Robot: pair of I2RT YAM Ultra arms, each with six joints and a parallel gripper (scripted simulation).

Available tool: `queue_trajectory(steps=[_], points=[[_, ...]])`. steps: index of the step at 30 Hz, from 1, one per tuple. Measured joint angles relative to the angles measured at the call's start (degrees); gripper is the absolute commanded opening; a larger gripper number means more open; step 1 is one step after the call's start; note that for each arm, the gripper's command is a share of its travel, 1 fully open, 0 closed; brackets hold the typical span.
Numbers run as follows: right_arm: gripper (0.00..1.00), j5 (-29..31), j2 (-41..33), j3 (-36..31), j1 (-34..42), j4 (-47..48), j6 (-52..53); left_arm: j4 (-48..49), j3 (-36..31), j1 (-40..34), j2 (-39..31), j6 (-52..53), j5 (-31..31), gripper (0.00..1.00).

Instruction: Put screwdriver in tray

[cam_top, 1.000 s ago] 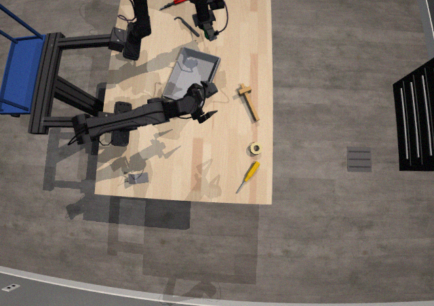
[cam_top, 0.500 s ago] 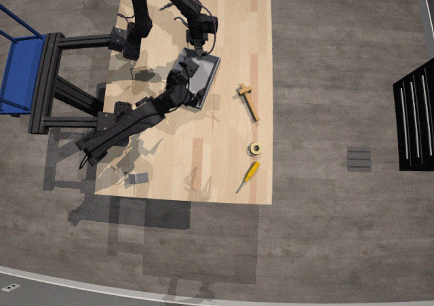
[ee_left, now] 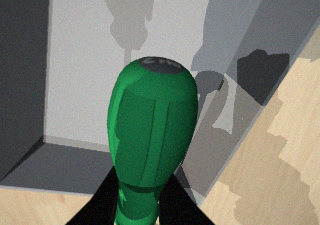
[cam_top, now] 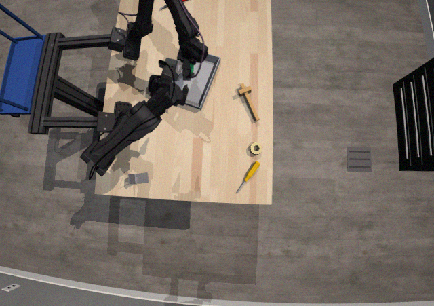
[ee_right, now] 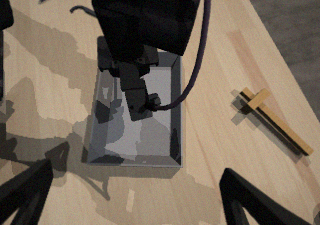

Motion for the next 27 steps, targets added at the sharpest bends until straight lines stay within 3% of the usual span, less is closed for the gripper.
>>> queue_trajectory(steps=[7, 27], points=[[1.0, 0.5, 0.0, 2.0, 2.8, -5.5, -1.9, -0.6, 4.0, -9.2, 8.2, -3.2, -2.6, 0.18], [1.0, 3.7, 0.8, 3.5, 7.0, -11.1, -3.0, -0.7, 6.6, -11.3, 12.9, -4.0, -4.1, 0.18]])
